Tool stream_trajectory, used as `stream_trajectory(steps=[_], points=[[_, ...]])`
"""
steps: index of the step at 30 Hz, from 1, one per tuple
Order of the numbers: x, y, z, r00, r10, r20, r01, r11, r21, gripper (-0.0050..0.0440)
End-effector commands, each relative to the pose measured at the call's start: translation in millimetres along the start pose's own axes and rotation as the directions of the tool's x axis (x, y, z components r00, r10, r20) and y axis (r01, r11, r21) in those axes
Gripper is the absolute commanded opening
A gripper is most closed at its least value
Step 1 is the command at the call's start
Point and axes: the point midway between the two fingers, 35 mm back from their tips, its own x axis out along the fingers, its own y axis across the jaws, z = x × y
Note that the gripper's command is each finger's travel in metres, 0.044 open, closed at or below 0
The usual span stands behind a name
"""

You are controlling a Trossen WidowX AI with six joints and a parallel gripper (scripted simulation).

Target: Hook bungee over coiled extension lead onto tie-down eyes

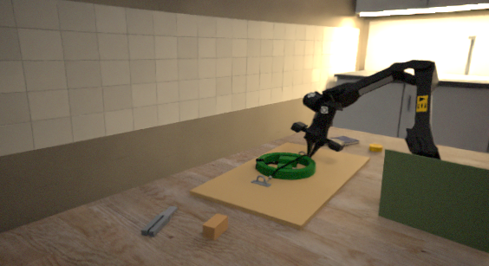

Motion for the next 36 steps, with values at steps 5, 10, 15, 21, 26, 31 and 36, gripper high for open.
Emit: stream_trajectory(steps=[5, 10, 15, 21, 26, 31, 36], points=[[-2, -5, -20, 0.999, -0.005, -0.040, 0.006, 0.999, 0.038, -0.0050], [0, -7, -20, 0.999, -0.005, -0.040, 0.006, 0.999, 0.038, -0.0050], [1, -9, -20, 0.999, -0.005, -0.041, 0.006, 0.999, 0.040, -0.0050], [1, -11, -19, 0.999, -0.005, -0.041, 0.007, 0.999, 0.042, -0.0050], [2, -13, -17, 0.999, -0.005, -0.042, 0.007, 0.999, 0.046, -0.0050], [2, -15, -15, 0.999, -0.005, -0.044, 0.008, 0.999, 0.053, -0.0050], [2, -16, -12, 0.999, -0.005, -0.044, 0.008, 0.998, 0.055, -0.0050]])
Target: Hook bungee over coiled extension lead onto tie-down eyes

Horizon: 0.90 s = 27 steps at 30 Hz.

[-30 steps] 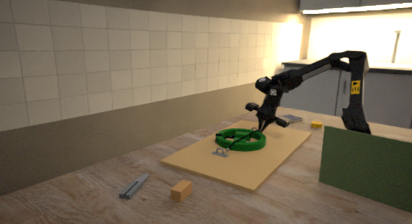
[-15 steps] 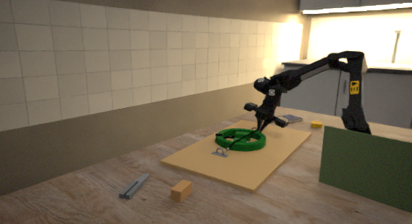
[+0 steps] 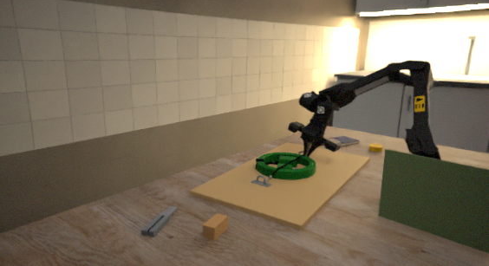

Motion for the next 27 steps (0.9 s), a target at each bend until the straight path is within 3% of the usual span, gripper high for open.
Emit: stream_trajectory(steps=[1, 27], points=[[-3, -6, -13, 0.999, -0.010, -0.038, 0.011, 0.999, 0.039, -0.0050], [0, -2, 5, 1.000, -0.008, -0.029, 0.009, 1.000, 0.008, -0.0050]])
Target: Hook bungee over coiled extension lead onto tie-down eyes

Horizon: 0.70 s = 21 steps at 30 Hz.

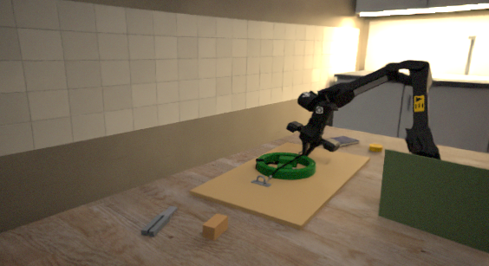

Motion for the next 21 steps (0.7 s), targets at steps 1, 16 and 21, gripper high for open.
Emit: stream_trajectory(steps=[1, 16, 21], points=[[0.4, 0.7, -1.9, 1.000, 0.001, -0.012, -0.001, 1.000, -0.003, -0.0050], [-3.5, -2.0, -1.3, 1.000, -0.015, -0.005, 0.015, 1.000, -0.001, -0.0050], [-3.5, -2.0, -1.3, 1.000, -0.015, -0.005, 0.015, 1.000, -0.001, 0.0096]])
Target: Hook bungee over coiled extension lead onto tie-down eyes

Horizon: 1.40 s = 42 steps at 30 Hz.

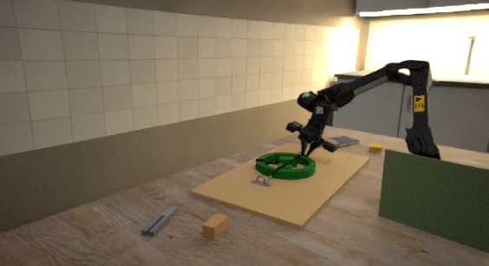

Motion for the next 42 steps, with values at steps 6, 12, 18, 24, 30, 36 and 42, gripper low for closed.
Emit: stream_trajectory(steps=[6, 12, 18, 24, 30, 36, 42], points=[[-3, -2, -6, 1.000, -0.011, -0.007, 0.011, 1.000, 0.014, 0.0150], [-19, -8, -3, 0.999, -0.051, -0.018, 0.051, 0.999, 0.015, 0.0150], [-52, -30, -1, 0.995, -0.097, -0.020, 0.097, 0.995, 0.014, 0.0150], [-91, -56, 6, 0.997, -0.072, -0.009, 0.072, 0.997, -0.002, 0.0150], [-124, -66, 8, 0.998, -0.055, -0.009, 0.054, 0.998, -0.019, 0.0150], [-147, -64, 9, 1.000, -0.020, -0.014, 0.020, 0.998, -0.053, 0.0150], [-188, -71, 10, 0.999, -0.022, -0.030, 0.020, 0.998, -0.059, 0.0150]])
